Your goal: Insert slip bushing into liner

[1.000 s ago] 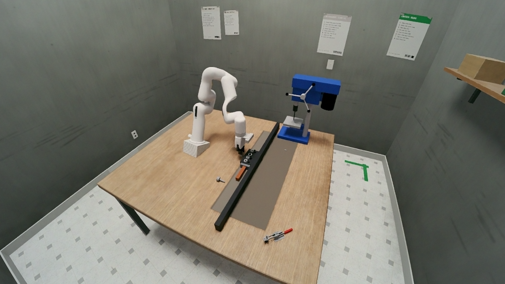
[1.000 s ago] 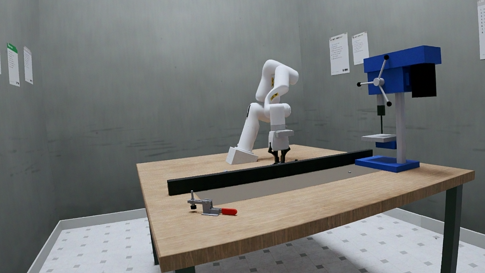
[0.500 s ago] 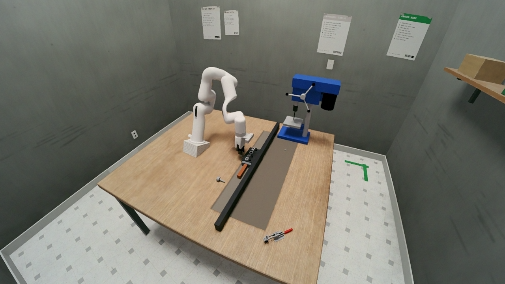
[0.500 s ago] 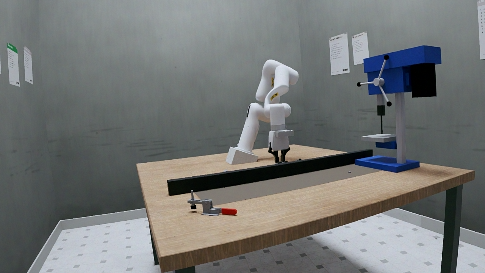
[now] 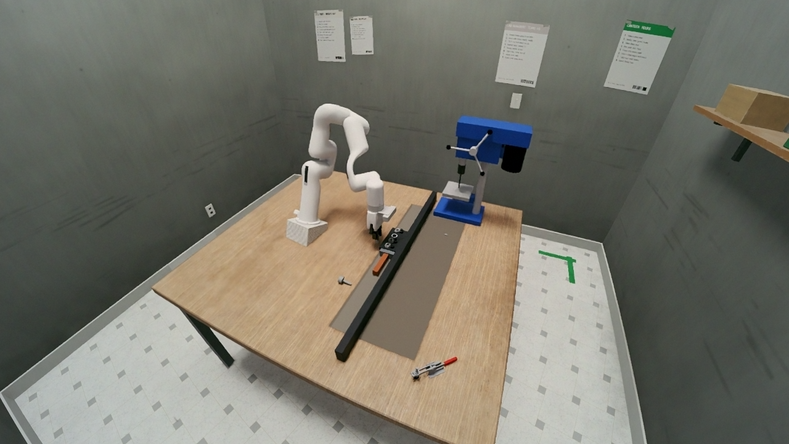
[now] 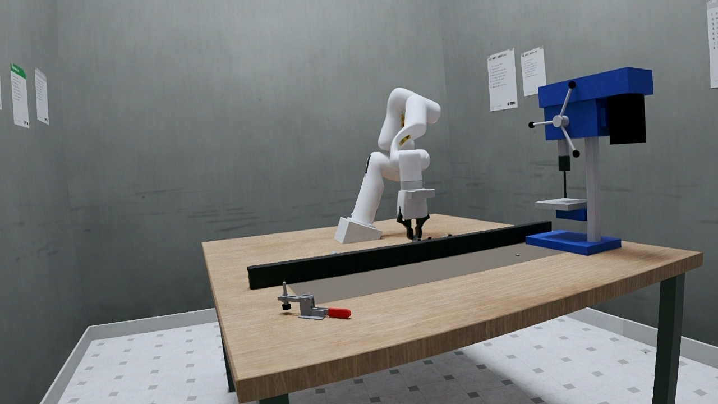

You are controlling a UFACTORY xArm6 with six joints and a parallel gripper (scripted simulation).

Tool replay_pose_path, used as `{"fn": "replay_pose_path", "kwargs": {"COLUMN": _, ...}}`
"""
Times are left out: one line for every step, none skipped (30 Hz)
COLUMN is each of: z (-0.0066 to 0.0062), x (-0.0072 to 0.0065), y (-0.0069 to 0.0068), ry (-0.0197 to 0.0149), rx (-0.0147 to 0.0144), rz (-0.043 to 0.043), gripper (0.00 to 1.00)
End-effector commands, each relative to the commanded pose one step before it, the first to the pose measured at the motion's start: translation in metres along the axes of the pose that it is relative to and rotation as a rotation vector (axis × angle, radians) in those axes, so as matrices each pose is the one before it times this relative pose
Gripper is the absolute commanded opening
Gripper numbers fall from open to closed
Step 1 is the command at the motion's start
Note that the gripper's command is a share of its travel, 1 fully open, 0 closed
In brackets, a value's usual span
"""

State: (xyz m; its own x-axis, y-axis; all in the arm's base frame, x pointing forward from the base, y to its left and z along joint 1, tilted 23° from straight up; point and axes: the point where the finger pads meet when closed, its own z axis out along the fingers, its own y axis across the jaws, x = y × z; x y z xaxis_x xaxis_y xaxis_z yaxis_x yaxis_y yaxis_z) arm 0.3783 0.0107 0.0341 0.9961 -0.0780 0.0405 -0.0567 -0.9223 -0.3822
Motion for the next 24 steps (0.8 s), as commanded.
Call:
{"fn": "replay_pose_path", "kwargs": {"z": -0.00653, "x": 0.00115, "y": -0.00004, "ry": 0.00284, "rx": -0.00040, "rz": -0.00051, "gripper": 0.26}}
{"fn": "replay_pose_path", "kwargs": {"z": -0.00217, "x": -0.00001, "y": 0.00001, "ry": -0.00001, "rx": -0.00004, "rz": 0.00001, "gripper": 0.26}}
{"fn": "replay_pose_path", "kwargs": {"z": -0.00232, "x": 0.00001, "y": -0.00001, "ry": 0.00001, "rx": 0.00004, "rz": -0.00001, "gripper": 0.26}}
{"fn": "replay_pose_path", "kwargs": {"z": -0.00240, "x": -0.00002, "y": 0.00001, "ry": -0.00001, "rx": -0.00005, "rz": 0.00001, "gripper": 0.26}}
{"fn": "replay_pose_path", "kwargs": {"z": -0.00256, "x": 0.00002, "y": -0.00001, "ry": 0.00001, "rx": 0.00005, "rz": -0.00001, "gripper": 0.26}}
{"fn": "replay_pose_path", "kwargs": {"z": -0.00263, "x": -0.00001, "y": 0.00001, "ry": -0.00001, "rx": -0.00004, "rz": 0.00001, "gripper": 0.26}}
{"fn": "replay_pose_path", "kwargs": {"z": -0.00277, "x": 0.00001, "y": -0.00001, "ry": 0.00001, "rx": 0.00004, "rz": -0.00001, "gripper": 0.26}}
{"fn": "replay_pose_path", "kwargs": {"z": -0.00281, "x": -0.00001, "y": 0.00000, "ry": -0.00001, "rx": -0.00002, "rz": 0.00001, "gripper": 0.26}}
{"fn": "replay_pose_path", "kwargs": {"z": -0.00286, "x": 0.00000, "y": 0.00000, "ry": 0.00000, "rx": 0.00001, "rz": 0.00000, "gripper": 0.26}}
{"fn": "replay_pose_path", "kwargs": {"z": -0.00285, "x": 0.00000, "y": 0.00000, "ry": 0.00000, "rx": 0.00000, "rz": 0.00000, "gripper": 0.26}}
{"fn": "replay_pose_path", "kwargs": {"z": -0.00283, "x": -0.00001, "y": 0.00000, "ry": -0.00001, "rx": -0.00002, "rz": 0.00001, "gripper": 0.26}}
{"fn": "replay_pose_path", "kwargs": {"z": -0.00279, "x": 0.00001, "y": -0.00001, "ry": 0.00001, "rx": 0.00002, "rz": -0.00001, "gripper": 0.26}}
{"fn": "replay_pose_path", "kwargs": {"z": -0.00276, "x": -0.00001, "y": 0.00001, "ry": -0.00001, "rx": -0.00004, "rz": 0.00001, "gripper": 0.26}}
{"fn": "replay_pose_path", "kwargs": {"z": 0.00000, "x": 0.00000, "y": 0.00000, "ry": 0.00000, "rx": 0.00000, "rz": 0.00000, "gripper": 0.26}}
{"fn": "replay_pose_path", "kwargs": {"z": 0.00000, "x": 0.00000, "y": 0.00000, "ry": 0.00000, "rx": 0.00000, "rz": 0.00000, "gripper": 0.26}}
{"fn": "replay_pose_path", "kwargs": {"z": -0.00269, "x": 0.00001, "y": -0.00001, "ry": 0.00001, "rx": 0.00004, "rz": -0.00001, "gripper": 0.26}}
{"fn": "replay_pose_path", "kwargs": {"z": -0.00264, "x": -0.00001, "y": 0.00001, "ry": -0.00001, "rx": -0.00004, "rz": 0.00001, "gripper": 0.26}}
{"fn": "replay_pose_path", "kwargs": {"z": -0.00256, "x": 0.00001, "y": -0.00001, "ry": 0.00001, "rx": 0.00003, "rz": -0.00001, "gripper": 0.26}}
{"fn": "replay_pose_path", "kwargs": {"z": -0.00249, "x": -0.00001, "y": 0.00001, "ry": -0.00001, "rx": -0.00003, "rz": 0.00001, "gripper": 0.26}}
{"fn": "replay_pose_path", "kwargs": {"z": -0.00238, "x": 0.00001, "y": -0.00001, "ry": 0.00001, "rx": 0.00003, "rz": -0.00001, "gripper": 0.26}}
{"fn": "replay_pose_path", "kwargs": {"z": -0.00230, "x": -0.00001, "y": 0.00001, "ry": -0.00001, "rx": -0.00004, "rz": 0.00001, "gripper": 0.26}}
{"fn": "replay_pose_path", "kwargs": {"z": -0.00218, "x": 0.00001, "y": -0.00001, "ry": 0.00001, "rx": 0.00004, "rz": -0.00001, "gripper": 0.26}}
{"fn": "replay_pose_path", "kwargs": {"z": -0.00207, "x": -0.00001, "y": 0.00000, "ry": -0.00001, "rx": -0.00002, "rz": 0.00001, "gripper": 0.26}}
{"fn": "replay_pose_path", "kwargs": {"z": -0.00195, "x": 0.00000, "y": 0.00000, "ry": 0.00000, "rx": 0.00001, "rz": 0.00000, "gripper": 0.26}}
